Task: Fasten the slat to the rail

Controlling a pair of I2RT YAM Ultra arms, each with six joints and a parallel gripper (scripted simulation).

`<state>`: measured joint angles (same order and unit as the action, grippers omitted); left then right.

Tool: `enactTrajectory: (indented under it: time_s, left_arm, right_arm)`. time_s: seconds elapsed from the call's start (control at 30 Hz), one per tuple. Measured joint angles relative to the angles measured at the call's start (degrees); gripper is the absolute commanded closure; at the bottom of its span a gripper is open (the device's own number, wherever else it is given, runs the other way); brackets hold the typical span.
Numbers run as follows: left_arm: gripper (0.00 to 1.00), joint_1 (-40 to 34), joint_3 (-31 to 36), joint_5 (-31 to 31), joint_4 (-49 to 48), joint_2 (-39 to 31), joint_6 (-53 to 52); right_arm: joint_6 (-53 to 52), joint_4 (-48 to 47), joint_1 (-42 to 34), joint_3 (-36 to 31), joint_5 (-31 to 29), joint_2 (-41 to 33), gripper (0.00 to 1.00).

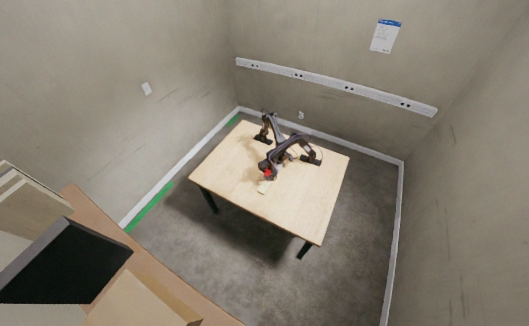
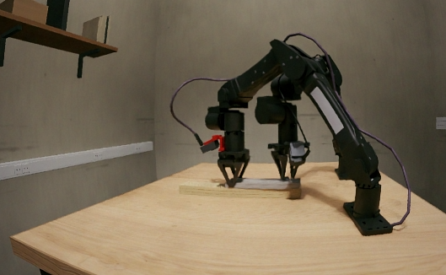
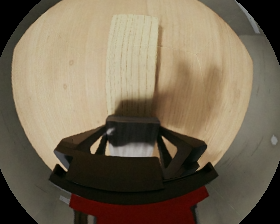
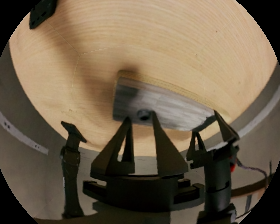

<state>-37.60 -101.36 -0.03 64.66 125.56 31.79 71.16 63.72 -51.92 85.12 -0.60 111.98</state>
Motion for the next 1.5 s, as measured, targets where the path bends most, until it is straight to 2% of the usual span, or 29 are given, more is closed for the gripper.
enactTrajectory:
  time_s: [0.3, 0.87, 1.5]
  left_arm:
    - [0.28, 0.0, 0.0, 0.0, 0.0, 0.0, 0.0]
    - [0.28, 0.0, 0.0, 0.0, 0.0, 0.0, 0.0]
    - [0.28, 0.0, 0.0, 0.0, 0.0, 0.0, 0.0]
  right_arm:
    - [0.2, 0.0, 0.0, 0.0, 0.0, 0.0, 0.66]
    - [0.2, -0.5, 0.0, 0.0, -0.2, 0.0, 0.87]
    - [0.2, -0.6, 0.0, 0.0, -0.2, 0.0, 0.88]
